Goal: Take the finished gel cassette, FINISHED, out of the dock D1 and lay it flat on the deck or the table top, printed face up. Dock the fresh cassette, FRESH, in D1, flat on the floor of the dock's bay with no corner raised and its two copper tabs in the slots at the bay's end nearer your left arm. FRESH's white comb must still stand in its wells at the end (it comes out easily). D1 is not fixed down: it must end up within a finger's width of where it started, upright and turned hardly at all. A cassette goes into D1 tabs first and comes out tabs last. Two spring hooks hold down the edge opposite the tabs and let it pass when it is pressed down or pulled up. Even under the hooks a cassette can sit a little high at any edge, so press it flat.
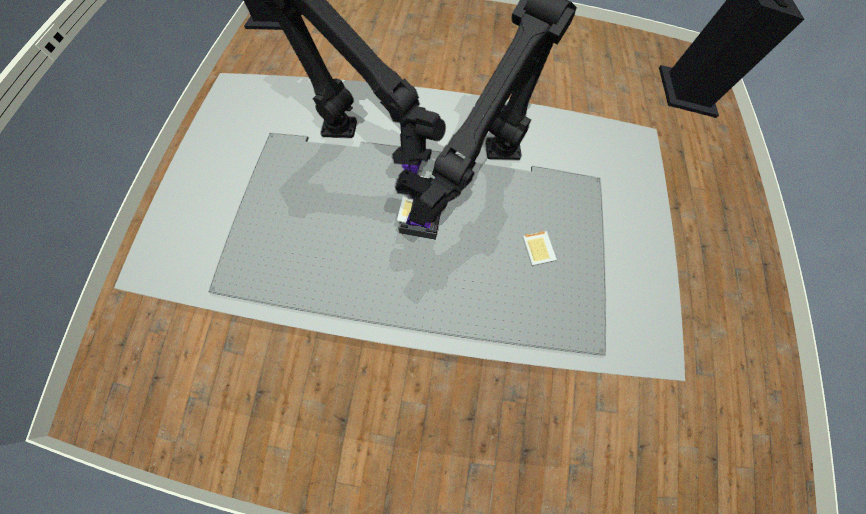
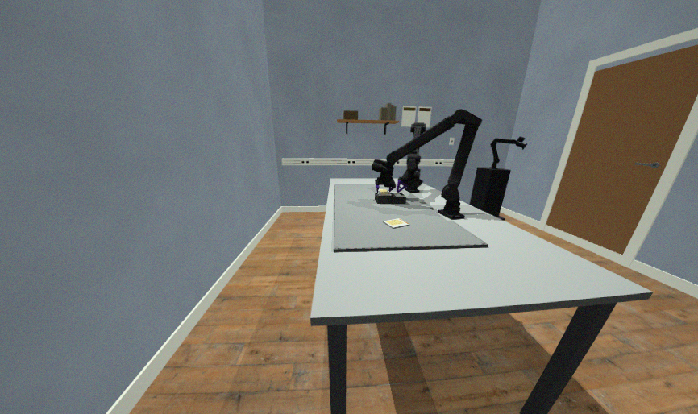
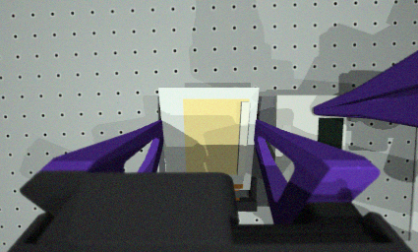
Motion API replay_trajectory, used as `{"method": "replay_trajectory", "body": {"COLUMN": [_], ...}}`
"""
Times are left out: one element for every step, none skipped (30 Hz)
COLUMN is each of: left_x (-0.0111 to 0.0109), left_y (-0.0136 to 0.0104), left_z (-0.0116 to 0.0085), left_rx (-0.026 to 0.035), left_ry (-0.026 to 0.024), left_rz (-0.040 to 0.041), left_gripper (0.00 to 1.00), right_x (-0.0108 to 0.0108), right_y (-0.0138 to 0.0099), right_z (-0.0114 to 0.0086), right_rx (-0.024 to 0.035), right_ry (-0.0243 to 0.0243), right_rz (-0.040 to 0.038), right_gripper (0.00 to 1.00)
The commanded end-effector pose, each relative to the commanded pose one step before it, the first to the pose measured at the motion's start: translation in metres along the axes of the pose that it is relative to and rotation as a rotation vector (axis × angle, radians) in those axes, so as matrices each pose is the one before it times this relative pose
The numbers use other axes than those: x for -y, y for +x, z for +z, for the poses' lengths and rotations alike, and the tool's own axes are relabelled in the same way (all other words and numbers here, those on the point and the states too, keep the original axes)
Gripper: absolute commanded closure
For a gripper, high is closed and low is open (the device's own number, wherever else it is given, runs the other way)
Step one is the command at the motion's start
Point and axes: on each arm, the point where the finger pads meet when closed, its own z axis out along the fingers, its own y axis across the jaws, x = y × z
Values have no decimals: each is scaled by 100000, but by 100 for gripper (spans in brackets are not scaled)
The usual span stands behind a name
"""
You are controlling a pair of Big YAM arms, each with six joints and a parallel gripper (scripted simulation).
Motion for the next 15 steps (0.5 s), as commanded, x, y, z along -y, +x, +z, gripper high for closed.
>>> {"method": "replay_trajectory", "body": {"left_x": [-215, 0, 0, 0, 0, 0, 0, 0, 0, 0, 0, 0, 0, 0, 0], "left_y": [-169, 28, 28, 28, 0, 0, 0, 0, 0, 28, 28, 28, 0, 0, 0], "left_z": [57, -18, -18, -18, 0, 0, 0, 0, 0, -18, -18, -18, 0, 0, 0], "left_rx": [722, 0, 0, 0, 0, 0, 0, 0, 0, 0, 0, 0, 0, 0, 0], "left_ry": [-720, 0, 0, 0, 0, 0, 0, 0, 0, 0, 0, 0, 0, 0, 0], "left_rz": [724, 0, 0, 0, 0, 0, 0, 0, 0, 0, 0, 0, 0, 0, 0], "left_gripper": [100, 100, 100, 100, 100, 100, 100, 100, 100, 100, 100, 100, 100, 100, 100], "right_x": [-4348, 0, 0, 0, 0, 0, 0, 0, 0, 0, 0, 0, 0, 0, 0], "right_y": [-4083, 0, 0, 0, 0, 0, 0, 0, 0, 0, 0, 0, 0, 0, 0], "right_z": [3812, 0, 0, 0, 0, 0, 0, 0, 0, 0, 0, 0, 0, 0, 0], "right_rx": [9261, 0, 0, 0, 0, 0, 0, 0, 0, 0, 0, 0, 0, 0, 0], "right_ry": [-12262, 0, 0, 0, 0, 0, 0, 0, 0, 0, 0, 0, 0, 0, 0], "right_rz": [-6850, 0, 0, 0, 0, 0, 0, 0, 0, 0, 0, 0, 0, 0, 0], "right_gripper": [100, 100, 100, 100, 100, 100, 100, 100, 100, 100, 100, 100, 100, 100, 100]}}
